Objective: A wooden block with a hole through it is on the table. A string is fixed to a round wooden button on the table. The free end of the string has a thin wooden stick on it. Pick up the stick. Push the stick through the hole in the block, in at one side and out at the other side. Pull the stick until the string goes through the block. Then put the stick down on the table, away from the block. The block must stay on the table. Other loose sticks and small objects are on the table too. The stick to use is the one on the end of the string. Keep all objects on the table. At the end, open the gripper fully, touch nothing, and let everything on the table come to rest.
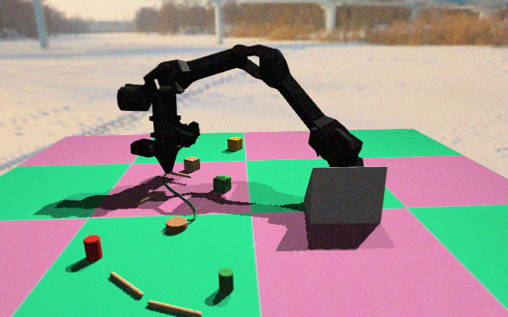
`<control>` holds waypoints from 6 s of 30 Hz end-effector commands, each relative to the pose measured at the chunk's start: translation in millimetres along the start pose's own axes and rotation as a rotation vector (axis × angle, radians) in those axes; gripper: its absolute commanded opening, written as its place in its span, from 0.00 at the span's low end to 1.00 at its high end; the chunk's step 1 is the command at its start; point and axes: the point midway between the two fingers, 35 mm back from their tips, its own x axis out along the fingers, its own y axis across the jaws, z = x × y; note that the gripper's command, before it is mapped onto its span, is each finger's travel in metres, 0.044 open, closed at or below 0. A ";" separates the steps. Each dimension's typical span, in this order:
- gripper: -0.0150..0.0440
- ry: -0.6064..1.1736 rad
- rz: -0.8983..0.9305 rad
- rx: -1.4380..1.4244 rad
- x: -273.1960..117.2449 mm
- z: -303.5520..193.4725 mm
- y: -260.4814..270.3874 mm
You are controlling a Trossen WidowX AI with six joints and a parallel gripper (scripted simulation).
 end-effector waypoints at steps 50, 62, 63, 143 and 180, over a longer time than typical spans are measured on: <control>0.25 0.001 0.003 0.000 -0.7 65.6 -0.6; 0.25 0.003 0.003 -0.001 -0.2 77.3 0.1; 0.25 0.003 0.003 -0.001 -0.2 78.2 0.1; 0.46 -0.018 0.009 1.618 -78.7 157.5 -3.8; 0.46 0.002 0.063 3.156 -78.8 185.4 -1.8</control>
